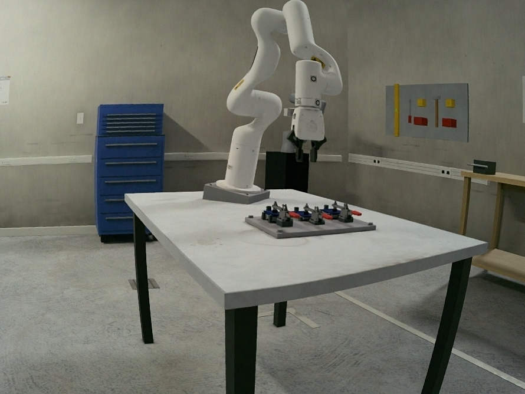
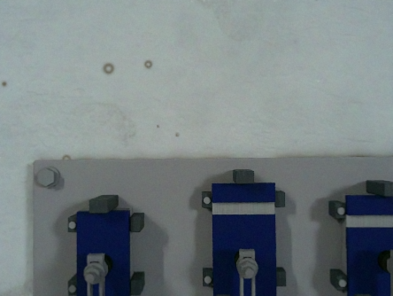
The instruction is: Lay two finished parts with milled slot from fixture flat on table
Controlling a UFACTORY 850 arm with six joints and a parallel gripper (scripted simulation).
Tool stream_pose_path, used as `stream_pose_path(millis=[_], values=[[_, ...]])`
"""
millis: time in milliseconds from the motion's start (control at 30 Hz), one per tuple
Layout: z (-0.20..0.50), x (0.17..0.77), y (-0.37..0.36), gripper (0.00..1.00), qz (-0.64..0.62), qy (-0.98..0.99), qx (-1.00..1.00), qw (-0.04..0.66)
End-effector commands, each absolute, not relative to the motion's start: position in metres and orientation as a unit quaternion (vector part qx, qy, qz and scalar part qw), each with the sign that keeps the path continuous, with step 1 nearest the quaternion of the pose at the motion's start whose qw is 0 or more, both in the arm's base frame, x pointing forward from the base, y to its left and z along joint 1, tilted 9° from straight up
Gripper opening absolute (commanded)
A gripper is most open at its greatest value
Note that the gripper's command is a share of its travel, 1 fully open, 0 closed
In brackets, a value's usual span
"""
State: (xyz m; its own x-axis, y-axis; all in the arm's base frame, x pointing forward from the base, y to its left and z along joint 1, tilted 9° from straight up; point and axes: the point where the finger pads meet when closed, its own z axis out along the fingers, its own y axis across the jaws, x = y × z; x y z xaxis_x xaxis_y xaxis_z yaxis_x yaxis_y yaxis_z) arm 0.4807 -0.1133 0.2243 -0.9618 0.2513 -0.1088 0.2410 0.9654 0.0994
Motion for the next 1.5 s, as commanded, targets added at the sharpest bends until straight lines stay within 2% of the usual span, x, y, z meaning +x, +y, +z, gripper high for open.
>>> stream_pose_path(millis=[0, 533, 1000, 1467], values=[[0.225, 0.481, -0.113, 0.48, 0.043, 0.989, 0.124, 0.061], [0.219, 0.482, -0.113, 0.48, 0.043, 0.989, 0.124, 0.061], [0.168, 0.489, -0.109, 0.48, 0.043, 0.989, 0.124, 0.061], [0.167, 0.500, -0.112, 0.48, 0.043, 0.989, 0.124, 0.061]])
